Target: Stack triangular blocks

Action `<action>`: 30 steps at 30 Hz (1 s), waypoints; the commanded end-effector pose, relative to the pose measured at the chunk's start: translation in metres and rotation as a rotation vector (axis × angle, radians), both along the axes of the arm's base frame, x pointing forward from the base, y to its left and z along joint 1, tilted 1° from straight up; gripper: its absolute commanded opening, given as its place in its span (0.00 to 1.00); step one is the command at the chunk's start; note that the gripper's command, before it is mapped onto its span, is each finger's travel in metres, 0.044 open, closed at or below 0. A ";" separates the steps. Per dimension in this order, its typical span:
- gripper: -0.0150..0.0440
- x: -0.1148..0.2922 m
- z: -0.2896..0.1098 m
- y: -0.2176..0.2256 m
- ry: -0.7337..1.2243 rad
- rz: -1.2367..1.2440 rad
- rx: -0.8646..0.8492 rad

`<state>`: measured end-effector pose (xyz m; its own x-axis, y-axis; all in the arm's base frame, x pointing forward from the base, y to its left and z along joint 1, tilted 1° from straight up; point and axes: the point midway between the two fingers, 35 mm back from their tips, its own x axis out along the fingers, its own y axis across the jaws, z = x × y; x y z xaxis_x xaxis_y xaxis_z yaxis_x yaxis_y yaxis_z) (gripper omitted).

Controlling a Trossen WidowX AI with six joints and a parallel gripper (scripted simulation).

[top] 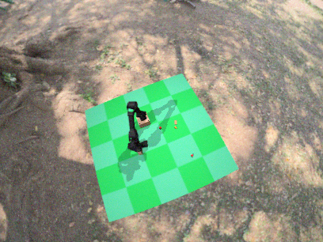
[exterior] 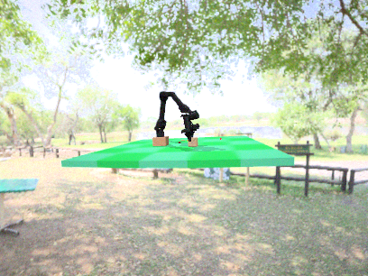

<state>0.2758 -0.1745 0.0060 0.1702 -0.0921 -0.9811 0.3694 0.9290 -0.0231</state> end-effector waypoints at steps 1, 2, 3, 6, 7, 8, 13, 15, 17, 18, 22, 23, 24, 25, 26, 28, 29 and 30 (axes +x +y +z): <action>0.25 0.000 0.000 -0.001 0.000 -0.003 -0.005; 0.25 0.000 0.000 -0.001 0.000 -0.003 -0.005; 0.25 0.000 0.000 -0.001 0.000 -0.003 -0.005; 0.25 0.000 0.000 -0.001 0.000 -0.003 -0.005; 0.25 0.000 0.000 -0.001 0.000 -0.003 -0.005; 0.25 0.000 -0.001 -0.001 0.000 -0.003 -0.005; 0.25 0.001 -0.001 -0.001 0.000 -0.003 -0.005; 0.25 0.001 -0.002 -0.001 0.000 -0.003 -0.005; 0.25 0.000 -0.001 0.000 0.000 0.000 -0.001; 0.25 0.000 -0.001 0.000 0.000 0.000 -0.001; 0.25 0.001 -0.001 -0.001 0.001 -0.001 -0.003; 0.25 0.001 -0.001 -0.001 0.001 -0.002 -0.004; 0.25 0.001 -0.001 -0.001 0.001 -0.002 -0.006; 0.25 0.001 -0.001 -0.001 0.001 -0.003 -0.006; 0.30 0.000 -0.002 0.000 0.001 0.000 -0.001; 0.39 0.000 -0.002 0.000 0.001 0.000 -0.001; 0.43 0.000 -0.002 0.000 0.001 0.000 -0.001; 0.48 0.000 -0.002 0.000 0.001 0.000 -0.001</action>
